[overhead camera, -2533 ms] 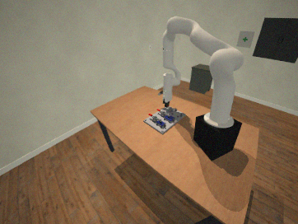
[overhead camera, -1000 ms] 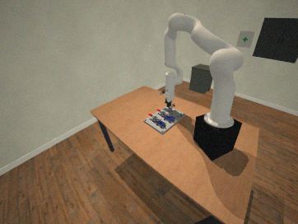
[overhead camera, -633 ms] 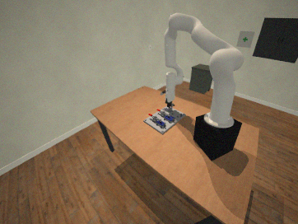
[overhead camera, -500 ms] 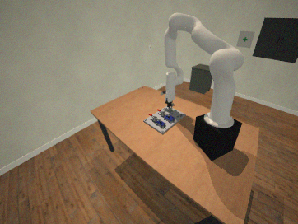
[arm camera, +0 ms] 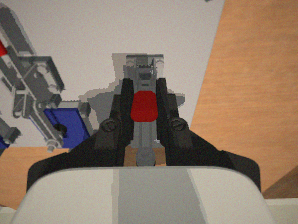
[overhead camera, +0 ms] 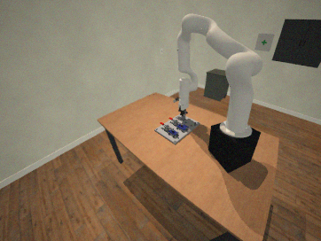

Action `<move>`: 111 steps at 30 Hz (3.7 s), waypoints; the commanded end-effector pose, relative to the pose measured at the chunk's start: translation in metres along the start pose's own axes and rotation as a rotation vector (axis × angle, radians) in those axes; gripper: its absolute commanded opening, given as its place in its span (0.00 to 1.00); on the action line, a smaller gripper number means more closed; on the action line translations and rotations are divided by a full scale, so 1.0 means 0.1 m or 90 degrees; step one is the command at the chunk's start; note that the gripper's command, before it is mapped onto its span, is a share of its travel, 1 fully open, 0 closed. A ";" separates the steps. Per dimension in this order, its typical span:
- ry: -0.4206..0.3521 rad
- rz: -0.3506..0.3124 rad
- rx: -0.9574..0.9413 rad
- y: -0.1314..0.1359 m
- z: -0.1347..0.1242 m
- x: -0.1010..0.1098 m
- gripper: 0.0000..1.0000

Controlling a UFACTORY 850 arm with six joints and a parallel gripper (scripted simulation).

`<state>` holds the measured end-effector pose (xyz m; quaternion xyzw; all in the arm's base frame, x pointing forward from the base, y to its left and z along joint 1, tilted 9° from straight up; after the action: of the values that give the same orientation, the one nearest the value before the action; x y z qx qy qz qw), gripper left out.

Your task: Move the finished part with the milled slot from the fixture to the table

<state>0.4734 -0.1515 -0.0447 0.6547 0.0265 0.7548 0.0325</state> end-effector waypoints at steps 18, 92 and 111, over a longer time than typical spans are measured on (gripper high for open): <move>0.001 0.000 0.000 0.00 0.00 0.00 0.00; 0.001 0.000 0.000 0.00 -0.05 0.00 0.47; 0.001 0.000 0.000 0.00 -0.05 0.37 0.47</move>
<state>0.4644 -0.1484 -0.0160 0.6537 0.0258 0.7556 0.0318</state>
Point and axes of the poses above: the point where the finger pads meet when closed, its own x axis back along the fingers, its own y axis across the jaws, z = x × y, the point moved 1 cm from there along x, back along the fingers, and after that the axes turned 6 degrees about x, right-handed, at the moved point
